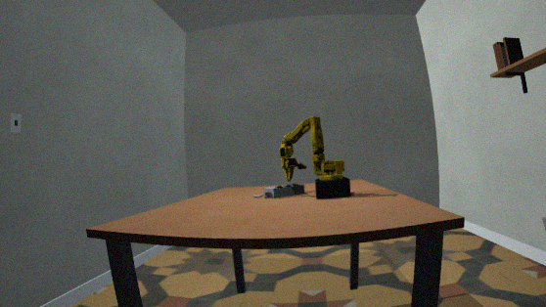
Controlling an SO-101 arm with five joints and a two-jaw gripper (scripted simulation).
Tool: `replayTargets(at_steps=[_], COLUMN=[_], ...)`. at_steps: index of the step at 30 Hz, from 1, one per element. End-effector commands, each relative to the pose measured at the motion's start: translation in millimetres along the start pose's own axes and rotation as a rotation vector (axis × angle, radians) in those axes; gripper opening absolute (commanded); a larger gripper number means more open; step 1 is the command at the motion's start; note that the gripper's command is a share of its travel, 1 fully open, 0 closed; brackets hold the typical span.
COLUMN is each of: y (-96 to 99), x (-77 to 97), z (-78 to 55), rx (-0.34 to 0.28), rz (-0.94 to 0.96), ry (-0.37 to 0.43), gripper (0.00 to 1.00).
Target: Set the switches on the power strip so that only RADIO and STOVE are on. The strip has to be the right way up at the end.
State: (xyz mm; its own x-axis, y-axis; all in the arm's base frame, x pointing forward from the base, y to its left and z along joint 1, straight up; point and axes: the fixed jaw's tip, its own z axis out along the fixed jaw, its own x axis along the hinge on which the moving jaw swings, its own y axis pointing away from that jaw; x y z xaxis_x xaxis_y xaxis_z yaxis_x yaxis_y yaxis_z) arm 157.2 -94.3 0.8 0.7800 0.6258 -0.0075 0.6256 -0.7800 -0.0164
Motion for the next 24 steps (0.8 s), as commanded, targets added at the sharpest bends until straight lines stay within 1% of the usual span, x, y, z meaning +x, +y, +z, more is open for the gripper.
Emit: replayTargets(at_steps=[1, 4, 8, 10, 14, 17, 20, 24], y=[-8.0, -20.7, -42.9, -42.9, -69.5, -90.3, -110.4, -133.7], x=[27.6, 47.7, 73.1, 73.1, 93.9, 105.6, 113.7, 119.8], z=[-7.7, -11.4, -16.4, -16.4, -21.4, -24.9, -28.0, -31.5], rx=[-0.017, -0.017, -0.018, -0.018, -0.018, -0.018, -0.018, -0.019], rz=[-0.154, -0.281, -0.460, -0.460, -0.639, -0.766, -0.881, -1.009], ry=[0.006, 0.005, 0.003, 0.003, 0.002, 0.001, 0.000, -0.002], gripper=[0.00, 0.00, 0.00, 0.00, 0.00, 0.00, 0.00, 0.00])
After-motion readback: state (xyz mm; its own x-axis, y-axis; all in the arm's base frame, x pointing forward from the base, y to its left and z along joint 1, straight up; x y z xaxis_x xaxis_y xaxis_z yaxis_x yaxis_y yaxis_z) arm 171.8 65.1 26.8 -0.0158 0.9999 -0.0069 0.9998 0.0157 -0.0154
